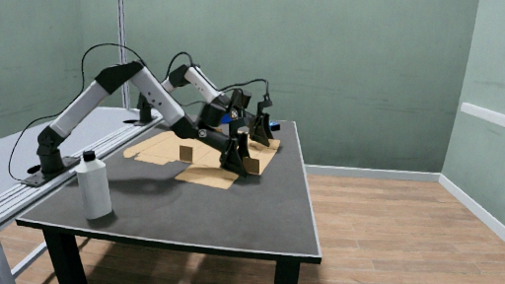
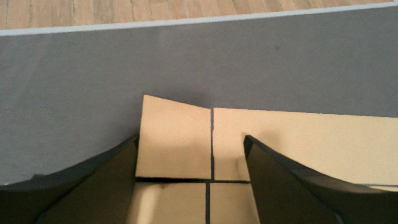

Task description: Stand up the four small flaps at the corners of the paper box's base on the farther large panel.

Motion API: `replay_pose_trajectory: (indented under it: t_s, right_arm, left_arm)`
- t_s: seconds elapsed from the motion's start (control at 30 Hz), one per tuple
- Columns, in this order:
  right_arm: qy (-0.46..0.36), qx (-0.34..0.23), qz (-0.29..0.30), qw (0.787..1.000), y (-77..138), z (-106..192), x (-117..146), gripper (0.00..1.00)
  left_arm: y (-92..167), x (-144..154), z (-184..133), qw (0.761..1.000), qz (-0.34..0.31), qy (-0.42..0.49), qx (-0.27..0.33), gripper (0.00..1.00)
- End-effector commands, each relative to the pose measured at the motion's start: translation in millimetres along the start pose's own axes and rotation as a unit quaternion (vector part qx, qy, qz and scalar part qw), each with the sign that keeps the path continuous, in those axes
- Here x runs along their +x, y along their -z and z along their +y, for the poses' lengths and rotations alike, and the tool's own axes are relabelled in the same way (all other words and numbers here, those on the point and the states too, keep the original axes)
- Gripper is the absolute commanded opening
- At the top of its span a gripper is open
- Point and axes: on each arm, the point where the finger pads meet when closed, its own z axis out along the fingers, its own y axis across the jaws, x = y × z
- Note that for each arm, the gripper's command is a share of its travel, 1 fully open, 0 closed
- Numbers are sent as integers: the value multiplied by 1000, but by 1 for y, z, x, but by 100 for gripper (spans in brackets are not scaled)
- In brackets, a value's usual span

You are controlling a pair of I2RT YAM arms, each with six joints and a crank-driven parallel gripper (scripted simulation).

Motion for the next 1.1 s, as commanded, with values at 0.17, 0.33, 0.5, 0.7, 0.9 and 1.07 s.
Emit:
replay_pose_trajectory:
  t_s: [0.17, 0.33, 0.5, 0.7, 0.9, 1.07]
  right_arm:
    - [16, -2, 13, 1000, -2, 8, 15, 81]
    - [16, -2, 13, 1000, -2, 8, 15, 81]
    - [16, -2, 13, 1000, -2, 8, 15, 81]
    - [16, -2, 13, 1000, -2, 8, 15, 81]
    - [16, -2, 13, 1000, -2, 8, 15, 81]
    - [16, -2, 13, 1000, -2, 8, 15, 81]
  left_arm:
    - [14, -56, -20, 999, -36, 7, 6, 81]
    - [15, -58, -23, 999, -36, 7, 6, 81]
    - [15, -59, -29, 999, -35, 8, 6, 81]
    - [8, -34, -33, 1000, -15, 4, 3, 81]
    - [7, -29, -39, 1000, -9, 3, 2, 81]
    - [5, -18, -45, 1000, 0, 1, 0, 81]
